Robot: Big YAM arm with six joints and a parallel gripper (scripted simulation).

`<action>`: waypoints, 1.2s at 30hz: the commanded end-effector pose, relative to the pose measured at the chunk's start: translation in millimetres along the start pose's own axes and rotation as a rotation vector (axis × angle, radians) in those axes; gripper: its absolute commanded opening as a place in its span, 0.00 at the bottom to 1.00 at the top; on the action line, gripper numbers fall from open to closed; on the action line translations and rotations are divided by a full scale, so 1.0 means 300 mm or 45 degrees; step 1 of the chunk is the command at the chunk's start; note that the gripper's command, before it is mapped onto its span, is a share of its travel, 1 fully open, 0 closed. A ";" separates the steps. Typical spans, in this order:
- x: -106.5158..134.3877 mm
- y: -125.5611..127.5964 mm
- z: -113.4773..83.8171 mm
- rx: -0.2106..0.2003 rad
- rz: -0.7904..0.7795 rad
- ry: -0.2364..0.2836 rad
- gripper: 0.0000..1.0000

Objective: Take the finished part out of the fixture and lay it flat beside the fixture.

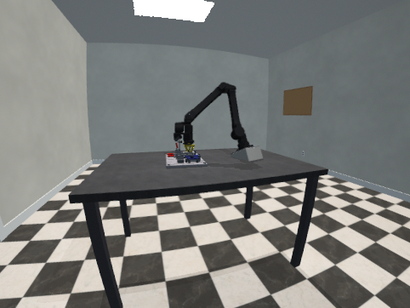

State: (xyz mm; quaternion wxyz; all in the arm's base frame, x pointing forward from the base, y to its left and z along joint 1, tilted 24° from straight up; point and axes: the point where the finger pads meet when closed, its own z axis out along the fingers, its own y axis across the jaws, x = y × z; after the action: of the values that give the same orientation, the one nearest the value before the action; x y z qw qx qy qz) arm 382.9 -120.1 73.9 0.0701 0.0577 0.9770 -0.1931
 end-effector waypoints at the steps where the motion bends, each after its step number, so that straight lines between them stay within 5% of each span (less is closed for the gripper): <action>1: -0.032 -0.019 0.017 0.007 0.007 -0.005 0.92; 16: -0.032 -0.019 0.017 0.007 0.007 -0.005 0.92; 17: -0.034 -0.020 0.016 0.007 0.008 -0.006 0.00; 36: -0.057 -0.022 -0.001 0.005 0.015 -0.018 0.00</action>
State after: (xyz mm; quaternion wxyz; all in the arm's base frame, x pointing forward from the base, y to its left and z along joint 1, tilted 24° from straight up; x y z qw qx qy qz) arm 383.1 -120.3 74.0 0.0704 0.0576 0.9769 -0.1936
